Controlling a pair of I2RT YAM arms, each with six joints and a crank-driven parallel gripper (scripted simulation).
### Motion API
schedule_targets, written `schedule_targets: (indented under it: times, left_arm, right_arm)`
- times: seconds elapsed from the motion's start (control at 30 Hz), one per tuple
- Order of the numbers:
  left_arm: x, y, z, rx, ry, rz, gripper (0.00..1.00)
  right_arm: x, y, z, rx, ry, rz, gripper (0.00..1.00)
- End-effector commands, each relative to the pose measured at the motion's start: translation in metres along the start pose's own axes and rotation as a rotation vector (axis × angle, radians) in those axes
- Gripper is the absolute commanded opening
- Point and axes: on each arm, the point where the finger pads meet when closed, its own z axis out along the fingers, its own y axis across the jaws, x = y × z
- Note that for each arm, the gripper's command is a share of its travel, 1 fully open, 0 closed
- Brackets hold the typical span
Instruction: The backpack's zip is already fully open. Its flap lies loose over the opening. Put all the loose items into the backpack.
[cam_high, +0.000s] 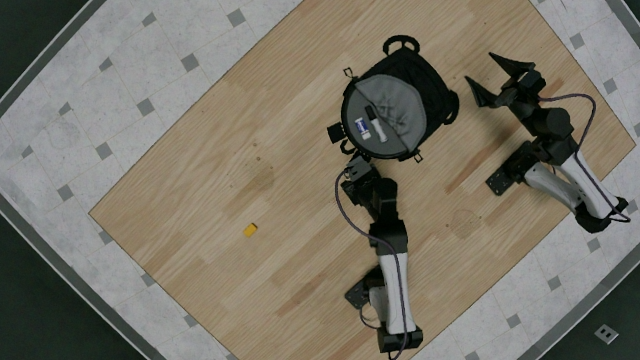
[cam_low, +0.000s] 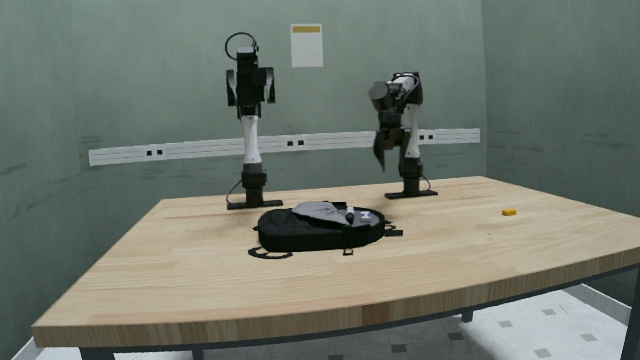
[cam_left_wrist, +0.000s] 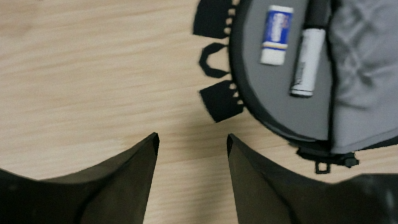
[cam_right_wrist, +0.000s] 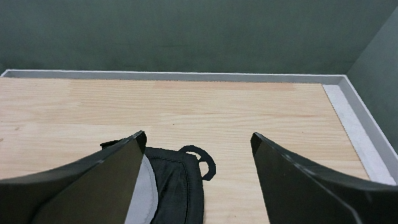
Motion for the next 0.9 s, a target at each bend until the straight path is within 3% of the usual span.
schedule_targets:
  times: [0.0, 0.17, 0.23, 0.6, 0.67, 0.87]
  left_arm:
    - [0.004, 0.032, -0.024, -0.005, -0.004, -0.007, 0.56]
    - [0.013, 0.076, -0.044, -0.037, 0.003, -0.04, 0.56]
    - [0.013, 0.076, -0.044, -0.037, 0.003, -0.04, 0.56]
    - [0.016, 0.174, -0.094, -0.108, -0.027, -0.113, 0.56]
    - [0.034, 0.186, -0.071, -0.176, 0.037, -0.196, 0.56]
    - [0.027, 0.215, -0.05, -0.332, 0.002, -0.372, 0.56]
  right_arm:
    - [-0.005, 0.0, -0.001, -0.002, -0.014, -0.002, 0.9]
    - [-0.005, 0.0, -0.001, -0.002, -0.014, -0.002, 0.9]
    - [-0.005, 0.0, -0.001, -0.002, -0.014, -0.002, 0.9]
    - [-0.005, 0.0, -0.001, -0.002, -0.014, -0.002, 0.9]
    - [-0.005, 0.0, -0.001, -0.002, -0.014, -0.002, 0.9]
    - [-0.005, 0.0, -0.001, -0.002, -0.014, -0.002, 0.9]
